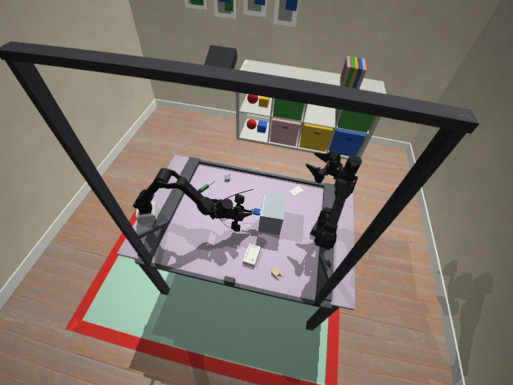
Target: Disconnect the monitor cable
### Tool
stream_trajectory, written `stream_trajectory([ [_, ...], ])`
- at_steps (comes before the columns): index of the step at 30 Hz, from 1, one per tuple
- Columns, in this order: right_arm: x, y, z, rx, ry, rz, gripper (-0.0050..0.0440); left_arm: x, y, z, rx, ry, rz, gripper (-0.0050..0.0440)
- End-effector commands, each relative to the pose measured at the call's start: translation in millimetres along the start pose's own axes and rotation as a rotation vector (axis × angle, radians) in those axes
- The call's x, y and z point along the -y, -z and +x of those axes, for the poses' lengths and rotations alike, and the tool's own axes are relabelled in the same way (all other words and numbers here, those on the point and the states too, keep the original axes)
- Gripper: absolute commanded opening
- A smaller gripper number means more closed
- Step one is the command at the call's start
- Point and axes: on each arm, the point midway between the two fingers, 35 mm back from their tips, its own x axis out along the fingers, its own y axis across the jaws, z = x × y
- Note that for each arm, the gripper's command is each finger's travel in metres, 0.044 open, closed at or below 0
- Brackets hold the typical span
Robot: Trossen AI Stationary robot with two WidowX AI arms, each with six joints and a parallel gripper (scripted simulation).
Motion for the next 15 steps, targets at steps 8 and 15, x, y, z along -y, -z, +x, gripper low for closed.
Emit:
stream_trajectory([
  [8, -1.1, -2.9, -0.3, 0.001, -0.001, -0.006, 0.044, -10.7, -7.1, -5.9, 0.017, -0.007, -0.024, 0.0],
  [15, -1.1, -2.9, -0.3, 0.001, -0.001, -0.006, 0.044, -10.8, -9.2, -3.2, 0.018, -0.007, -0.024, 0.0],
])
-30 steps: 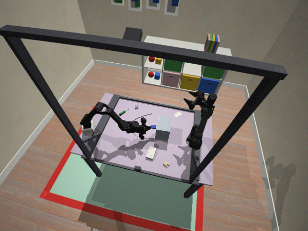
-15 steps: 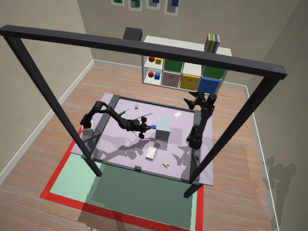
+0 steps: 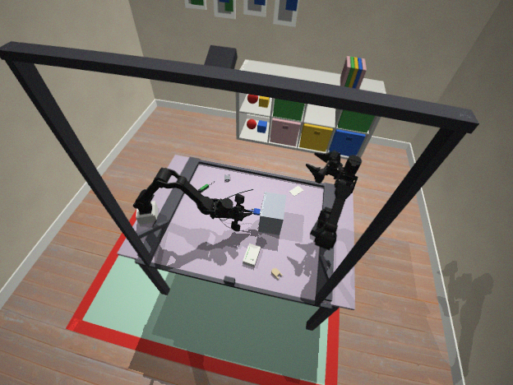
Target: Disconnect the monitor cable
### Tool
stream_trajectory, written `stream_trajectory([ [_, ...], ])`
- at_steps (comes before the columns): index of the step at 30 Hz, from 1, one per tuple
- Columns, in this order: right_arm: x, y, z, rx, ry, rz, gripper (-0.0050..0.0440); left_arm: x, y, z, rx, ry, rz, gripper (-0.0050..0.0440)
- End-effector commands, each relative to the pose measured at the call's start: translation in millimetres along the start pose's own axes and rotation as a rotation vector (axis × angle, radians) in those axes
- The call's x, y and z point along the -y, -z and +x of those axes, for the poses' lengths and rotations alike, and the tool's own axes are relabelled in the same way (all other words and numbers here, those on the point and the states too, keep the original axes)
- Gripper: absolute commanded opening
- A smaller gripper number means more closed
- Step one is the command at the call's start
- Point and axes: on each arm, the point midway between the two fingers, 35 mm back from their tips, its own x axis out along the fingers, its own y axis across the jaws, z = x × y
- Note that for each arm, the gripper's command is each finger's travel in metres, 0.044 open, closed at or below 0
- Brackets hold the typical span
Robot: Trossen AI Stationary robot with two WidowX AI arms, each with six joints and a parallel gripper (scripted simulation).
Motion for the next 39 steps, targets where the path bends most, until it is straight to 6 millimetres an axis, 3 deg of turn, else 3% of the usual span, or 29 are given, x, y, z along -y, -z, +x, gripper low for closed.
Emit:
stream_trajectory([
  [1, -1.1, -2.9, -0.3, 0.001, -0.001, -0.006, 0.044, -10.0, -9.1, -3.0, 0.014, -0.017, -0.014, 0.0],
  [4, -1.1, -2.9, -0.3, 0.001, -0.001, -0.006, 0.044, -10.0, -9.1, -3.0, 0.014, -0.017, -0.014, 0.0],
  [14, -1.1, -2.9, -0.3, 0.001, -0.001, -0.006, 0.044, -10.0, -9.1, -3.0, 0.014, -0.017, -0.014, 0.024],
  [16, -1.1, -2.9, -0.3, 0.001, -0.001, -0.006, 0.044, -10.0, -9.1, -3.0, 0.014, -0.017, -0.014, 0.024],
  [24, -1.1, -2.9, -0.3, 0.001, -0.001, -0.006, 0.044, -10.0, -9.1, -3.0, 0.014, -0.017, -0.014, 0.0432],
  [34, -1.1, -2.9, -0.3, 0.001, -0.001, -0.006, 0.044, -9.9, -9.2, -2.7, 0.015, -0.021, -0.008, 0.044],
  [39, -1.1, -2.9, -0.3, 0.001, -0.001, -0.006, 0.044, -6.3, -11.0, 1.9, 0.039, -0.134, 0.161, 0.044],
])
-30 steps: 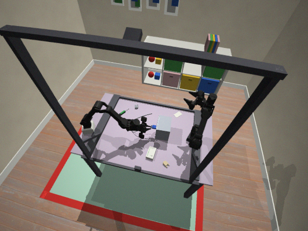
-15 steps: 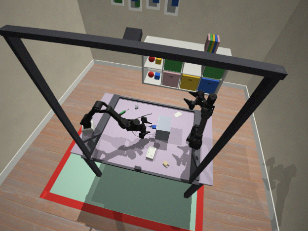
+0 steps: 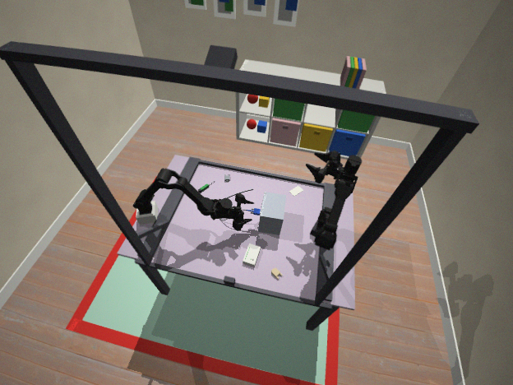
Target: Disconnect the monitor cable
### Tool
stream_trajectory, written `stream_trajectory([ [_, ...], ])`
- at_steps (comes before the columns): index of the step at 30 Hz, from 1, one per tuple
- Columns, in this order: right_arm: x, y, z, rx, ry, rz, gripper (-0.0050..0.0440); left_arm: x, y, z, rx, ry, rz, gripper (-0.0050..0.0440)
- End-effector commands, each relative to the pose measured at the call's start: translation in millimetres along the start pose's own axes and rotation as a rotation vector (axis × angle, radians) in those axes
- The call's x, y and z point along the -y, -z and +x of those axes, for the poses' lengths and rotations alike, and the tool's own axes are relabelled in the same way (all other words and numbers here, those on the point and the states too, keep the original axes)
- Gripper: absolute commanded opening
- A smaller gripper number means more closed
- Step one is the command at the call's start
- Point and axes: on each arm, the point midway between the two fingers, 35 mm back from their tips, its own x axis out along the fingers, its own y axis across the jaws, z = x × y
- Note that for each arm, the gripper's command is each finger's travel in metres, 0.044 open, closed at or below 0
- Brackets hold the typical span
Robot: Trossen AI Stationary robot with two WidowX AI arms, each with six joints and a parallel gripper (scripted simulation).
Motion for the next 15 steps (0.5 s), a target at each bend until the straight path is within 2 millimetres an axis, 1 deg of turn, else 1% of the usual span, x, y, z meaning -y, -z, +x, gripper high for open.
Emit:
stream_trajectory([
  [1, -1.1, -2.9, -0.3, 0.001, -0.001, -0.006, 0.044, 3.5, -4.2, 1.4, 0.018, -0.1, 0.148, 0.044],
  [2, -1.1, -2.9, -0.3, 0.001, -0.001, -0.006, 0.044, 8.7, -0.5, 2.0, 0.004, -0.123, 0.22, 0.044],
  [8, -1.1, -2.9, -0.3, 0.001, -0.001, -0.006, 0.044, 9.7, -0.5, -1.9, -0.005, -0.264, 0.377, 0.044],
  [15, -1.1, -2.9, -0.3, 0.001, -0.001, -0.006, 0.044, 10.6, 0.4, -2.9, -0.012, -0.283, 0.404, 0.044],
])
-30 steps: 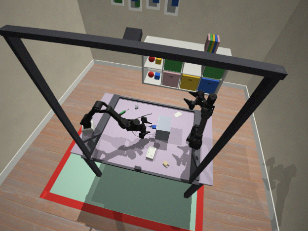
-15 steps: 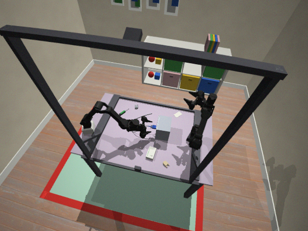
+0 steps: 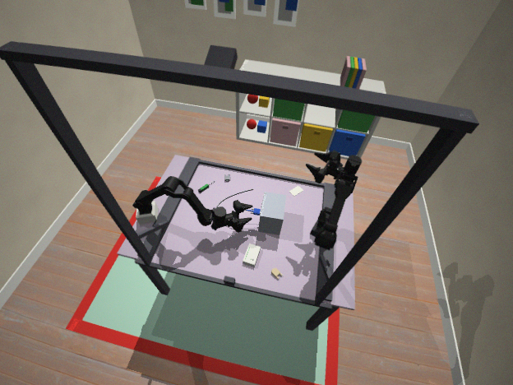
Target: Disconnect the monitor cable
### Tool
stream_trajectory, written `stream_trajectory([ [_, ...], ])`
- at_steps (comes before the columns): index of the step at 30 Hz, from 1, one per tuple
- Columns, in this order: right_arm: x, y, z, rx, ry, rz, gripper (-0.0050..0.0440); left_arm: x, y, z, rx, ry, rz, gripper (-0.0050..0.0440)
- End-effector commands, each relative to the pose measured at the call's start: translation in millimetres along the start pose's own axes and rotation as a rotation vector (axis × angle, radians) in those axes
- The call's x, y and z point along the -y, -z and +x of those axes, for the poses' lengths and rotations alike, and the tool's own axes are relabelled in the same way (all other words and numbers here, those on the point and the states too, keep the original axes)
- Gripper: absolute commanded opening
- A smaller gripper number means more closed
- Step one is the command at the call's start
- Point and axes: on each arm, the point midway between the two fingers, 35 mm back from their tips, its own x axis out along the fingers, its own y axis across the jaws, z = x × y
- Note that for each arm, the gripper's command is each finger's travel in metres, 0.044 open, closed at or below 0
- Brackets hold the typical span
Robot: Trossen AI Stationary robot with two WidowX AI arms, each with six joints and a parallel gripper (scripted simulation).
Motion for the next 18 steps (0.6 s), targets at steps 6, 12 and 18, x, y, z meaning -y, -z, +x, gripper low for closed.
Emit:
stream_trajectory([
  [6, -1.1, -2.9, -0.3, 0.001, -0.001, -0.006, 0.044, -5.2, -1.4, -0.5, -0.003, -0.021, 0.009, 0.0416],
  [12, -1.1, -2.9, -0.3, 0.001, -0.001, -0.006, 0.044, -5.2, -1.4, -0.5, -0.003, -0.021, 0.009, 0.0296],
  [18, -1.1, -2.9, -0.3, 0.001, -0.001, -0.006, 0.044, -5.2, -1.4, -0.5, -0.003, -0.021, 0.009, 0.0176],
])
